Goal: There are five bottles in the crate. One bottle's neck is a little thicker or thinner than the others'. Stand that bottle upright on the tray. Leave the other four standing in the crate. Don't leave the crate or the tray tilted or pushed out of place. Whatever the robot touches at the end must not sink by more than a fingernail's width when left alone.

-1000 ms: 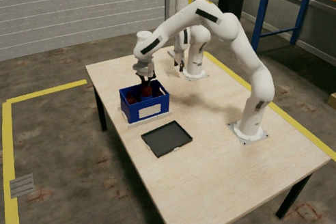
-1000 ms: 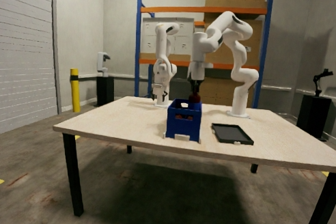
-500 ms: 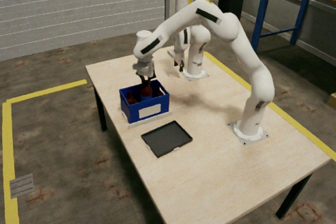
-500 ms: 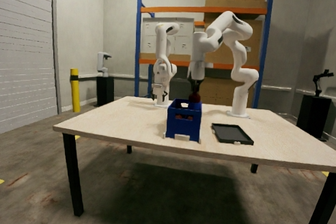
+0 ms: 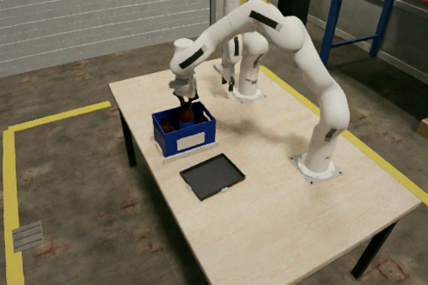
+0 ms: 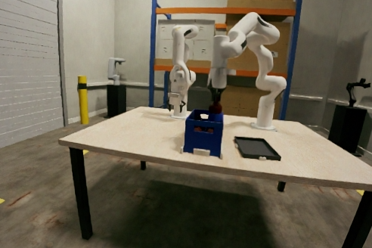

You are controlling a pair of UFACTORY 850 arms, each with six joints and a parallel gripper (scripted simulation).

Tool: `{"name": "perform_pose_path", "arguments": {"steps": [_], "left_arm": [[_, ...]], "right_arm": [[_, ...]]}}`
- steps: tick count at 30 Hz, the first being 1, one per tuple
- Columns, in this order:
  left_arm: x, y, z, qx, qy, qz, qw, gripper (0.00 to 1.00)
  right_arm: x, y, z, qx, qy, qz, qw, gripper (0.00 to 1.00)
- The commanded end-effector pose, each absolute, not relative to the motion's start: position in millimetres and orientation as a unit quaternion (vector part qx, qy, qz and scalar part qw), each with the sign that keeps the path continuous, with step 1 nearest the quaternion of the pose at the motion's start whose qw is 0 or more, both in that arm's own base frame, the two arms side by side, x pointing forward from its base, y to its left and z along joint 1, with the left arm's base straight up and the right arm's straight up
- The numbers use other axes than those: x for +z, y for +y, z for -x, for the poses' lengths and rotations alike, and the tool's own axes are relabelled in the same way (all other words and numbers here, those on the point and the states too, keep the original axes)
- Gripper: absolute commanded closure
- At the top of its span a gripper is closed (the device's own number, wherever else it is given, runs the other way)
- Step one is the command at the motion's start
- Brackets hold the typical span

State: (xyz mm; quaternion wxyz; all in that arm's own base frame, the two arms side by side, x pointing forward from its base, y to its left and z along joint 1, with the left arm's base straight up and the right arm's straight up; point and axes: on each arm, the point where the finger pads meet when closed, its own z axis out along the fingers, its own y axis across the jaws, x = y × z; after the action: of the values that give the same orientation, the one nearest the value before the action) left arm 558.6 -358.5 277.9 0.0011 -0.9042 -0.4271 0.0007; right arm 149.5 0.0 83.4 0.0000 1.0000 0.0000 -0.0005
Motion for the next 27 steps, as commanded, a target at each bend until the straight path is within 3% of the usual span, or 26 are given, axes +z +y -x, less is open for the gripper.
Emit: {"name": "perform_pose_path", "arguments": {"steps": [1,27], "left_arm": [[280,-359,-559,0.0,-0.427,0.904,0.0,1.0],[301,-359,-559,0.0,-0.427,0.904,0.0,1.0]], "right_arm": [[84,0,-150,0.0,0.0,-1.0,0.0,0.0],[84,0,-150,0.0,0.0,-1.0,0.0,0.0]]}}
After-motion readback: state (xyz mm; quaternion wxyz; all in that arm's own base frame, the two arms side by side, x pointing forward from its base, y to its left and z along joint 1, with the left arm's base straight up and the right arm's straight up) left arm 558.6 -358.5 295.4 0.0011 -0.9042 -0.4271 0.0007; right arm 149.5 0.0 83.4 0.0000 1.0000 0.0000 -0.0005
